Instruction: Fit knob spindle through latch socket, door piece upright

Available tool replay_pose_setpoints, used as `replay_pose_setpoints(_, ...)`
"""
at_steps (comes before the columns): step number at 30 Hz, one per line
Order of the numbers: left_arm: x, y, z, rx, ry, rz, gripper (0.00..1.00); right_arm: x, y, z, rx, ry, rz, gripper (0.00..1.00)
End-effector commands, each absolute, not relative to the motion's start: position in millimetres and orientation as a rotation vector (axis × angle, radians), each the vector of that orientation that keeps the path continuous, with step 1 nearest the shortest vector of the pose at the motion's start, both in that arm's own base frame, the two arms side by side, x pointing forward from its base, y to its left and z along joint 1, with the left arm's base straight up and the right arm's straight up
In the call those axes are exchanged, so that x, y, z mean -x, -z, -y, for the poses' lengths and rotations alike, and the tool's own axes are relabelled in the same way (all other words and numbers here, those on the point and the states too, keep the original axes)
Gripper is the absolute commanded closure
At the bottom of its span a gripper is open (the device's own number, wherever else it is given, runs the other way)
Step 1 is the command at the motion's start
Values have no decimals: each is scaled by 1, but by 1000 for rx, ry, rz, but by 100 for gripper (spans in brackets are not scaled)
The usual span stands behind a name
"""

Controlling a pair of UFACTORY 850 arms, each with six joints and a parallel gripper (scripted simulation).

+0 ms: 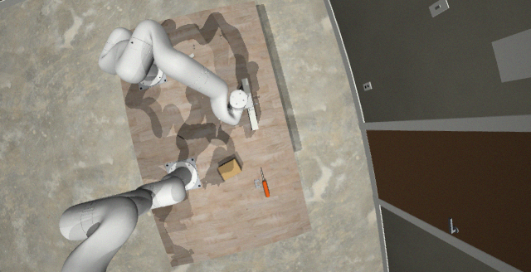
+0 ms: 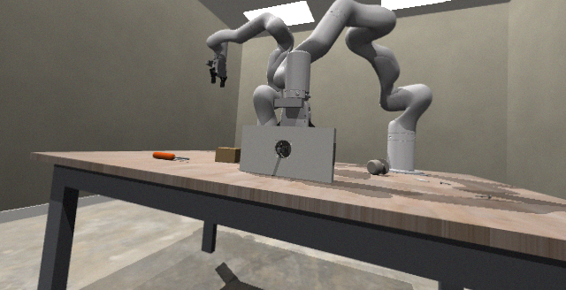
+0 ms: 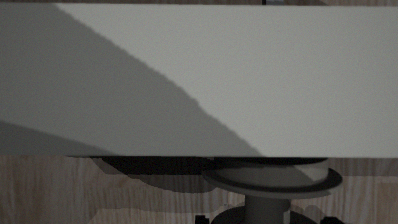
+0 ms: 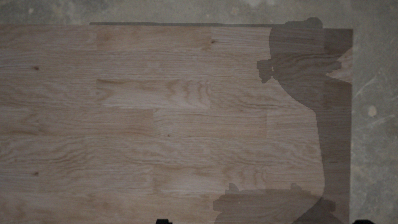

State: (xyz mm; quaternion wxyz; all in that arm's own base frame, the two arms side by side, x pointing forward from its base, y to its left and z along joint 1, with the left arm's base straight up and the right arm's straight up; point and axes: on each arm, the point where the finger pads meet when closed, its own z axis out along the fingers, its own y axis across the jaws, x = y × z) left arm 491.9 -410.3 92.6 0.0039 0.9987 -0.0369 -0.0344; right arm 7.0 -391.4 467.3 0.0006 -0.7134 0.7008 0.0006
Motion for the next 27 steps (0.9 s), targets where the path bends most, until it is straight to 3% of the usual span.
replay_pose_setpoints(1,-495,-94,411,-3128,104,115,39,-7,-468,392,2241,0,-2202,0)
replay_pose_setpoints(27,-500,-94,411,-3128,104,115,39,-7,-468,392,2241,0,-2202,0)
